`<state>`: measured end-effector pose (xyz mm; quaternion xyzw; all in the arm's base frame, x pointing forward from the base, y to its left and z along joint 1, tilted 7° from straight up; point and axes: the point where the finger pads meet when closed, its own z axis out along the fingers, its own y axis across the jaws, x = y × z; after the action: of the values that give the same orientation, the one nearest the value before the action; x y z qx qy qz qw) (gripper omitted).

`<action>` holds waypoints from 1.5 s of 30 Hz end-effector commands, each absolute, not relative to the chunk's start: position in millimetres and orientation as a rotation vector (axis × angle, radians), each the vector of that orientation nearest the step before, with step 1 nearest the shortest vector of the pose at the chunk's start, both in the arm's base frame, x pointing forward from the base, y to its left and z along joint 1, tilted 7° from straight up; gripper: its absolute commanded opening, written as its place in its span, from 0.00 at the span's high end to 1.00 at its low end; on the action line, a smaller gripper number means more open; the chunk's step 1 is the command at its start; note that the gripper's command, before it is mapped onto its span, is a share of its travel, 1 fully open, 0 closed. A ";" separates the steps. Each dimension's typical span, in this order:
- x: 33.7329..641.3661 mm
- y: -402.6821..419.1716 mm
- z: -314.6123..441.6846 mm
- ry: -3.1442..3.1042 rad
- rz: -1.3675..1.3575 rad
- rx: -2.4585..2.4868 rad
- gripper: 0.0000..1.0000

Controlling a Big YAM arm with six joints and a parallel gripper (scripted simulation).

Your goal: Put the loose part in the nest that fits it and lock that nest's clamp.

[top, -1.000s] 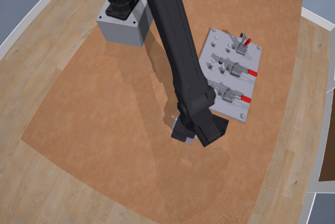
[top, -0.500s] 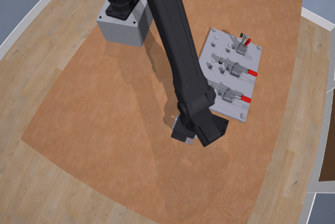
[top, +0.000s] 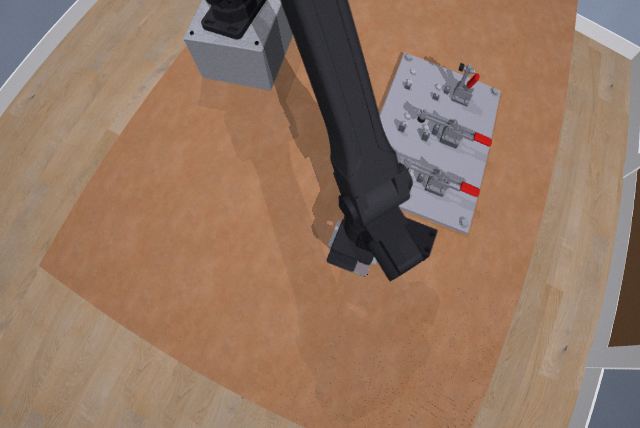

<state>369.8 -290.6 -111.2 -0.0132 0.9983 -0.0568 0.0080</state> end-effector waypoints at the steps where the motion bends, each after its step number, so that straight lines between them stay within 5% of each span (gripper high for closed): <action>1: 380.2 -304.0 -102.0 3.098 -0.198 -0.034 0.08; 31: 379.2 -303.3 -102.5 3.100 -0.197 -0.034 0.08; 32: 379.2 -303.3 -102.5 3.100 -0.197 -0.034 1.00; 45: 379.3 -303.5 -102.5 3.099 -0.198 -0.033 1.00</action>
<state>369.8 -290.5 -111.2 -0.0133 0.9983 -0.0566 0.0080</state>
